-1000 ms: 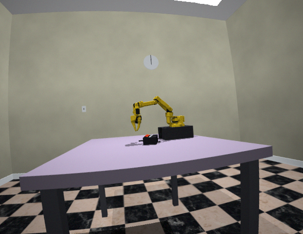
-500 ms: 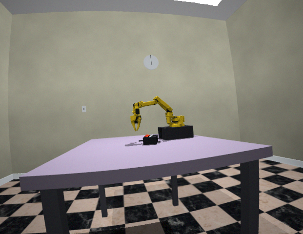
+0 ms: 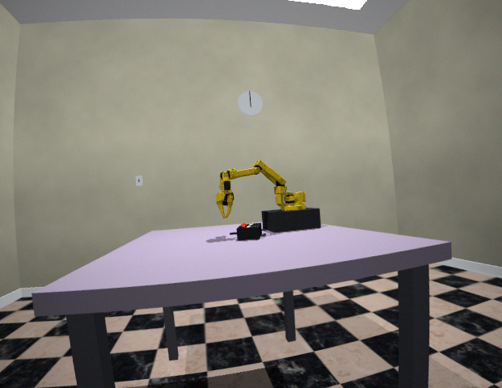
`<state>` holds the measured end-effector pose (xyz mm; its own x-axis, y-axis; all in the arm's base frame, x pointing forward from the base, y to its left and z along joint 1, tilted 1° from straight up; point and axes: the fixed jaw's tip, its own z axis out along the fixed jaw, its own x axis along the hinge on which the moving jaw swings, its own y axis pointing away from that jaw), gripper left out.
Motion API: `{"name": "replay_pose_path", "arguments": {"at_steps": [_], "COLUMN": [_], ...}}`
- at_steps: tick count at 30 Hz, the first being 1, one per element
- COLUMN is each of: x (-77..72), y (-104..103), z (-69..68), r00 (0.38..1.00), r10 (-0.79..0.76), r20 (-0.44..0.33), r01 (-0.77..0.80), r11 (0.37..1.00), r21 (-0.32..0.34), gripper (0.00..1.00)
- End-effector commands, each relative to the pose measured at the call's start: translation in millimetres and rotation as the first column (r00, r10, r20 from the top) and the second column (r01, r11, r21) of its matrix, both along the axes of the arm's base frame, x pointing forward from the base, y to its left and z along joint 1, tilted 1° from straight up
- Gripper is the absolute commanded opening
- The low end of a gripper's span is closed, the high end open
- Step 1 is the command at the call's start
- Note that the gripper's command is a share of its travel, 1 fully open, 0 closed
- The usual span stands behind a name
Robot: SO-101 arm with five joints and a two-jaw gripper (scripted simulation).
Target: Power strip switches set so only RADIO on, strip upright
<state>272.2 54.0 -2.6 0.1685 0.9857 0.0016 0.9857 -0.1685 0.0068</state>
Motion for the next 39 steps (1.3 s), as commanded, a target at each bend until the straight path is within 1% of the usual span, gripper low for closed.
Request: {"name": "replay_pose_path", "arguments": {"at_steps": [1,7,10,14,16,22,26,29,39], "x": [1.2,-3.8,-10.8,-25.2,-25.2,-50.2,-61.0,-63.8,-64.1], "y": [-1.7,1.7,5.3,10.2,10.2,14.1,14.6,14.6,14.6], "z": [-2.0,-2.5,-3.3,-5.3,-5.3,-9.5,-11.5,-12.0,-12.1], "r00": [1.0,1.0,0.999,0.998,0.998,0.994,0.992,0.991,0.991], "r10": [-0.001,0.015,0.034,0.065,0.065,0.11,0.127,0.131,0.131], "r20": [0.001,0.002,0.002,0.002,0.002,0.003,0.003,0.003,0.003], "r01": [0.001,-0.015,-0.034,-0.065,-0.065,-0.11,-0.127,-0.131,-0.131], "r11": [1.0,1.0,0.999,0.998,0.998,0.994,0.992,0.991,0.991], "r21": [0.001,0.001,0.001,0.001,0.001,0.002,0.002,0.002,0.002], "gripper": [0.0,0.0,0.0,0.0,0.0,0.0,0.0,0.0,0.0]}}
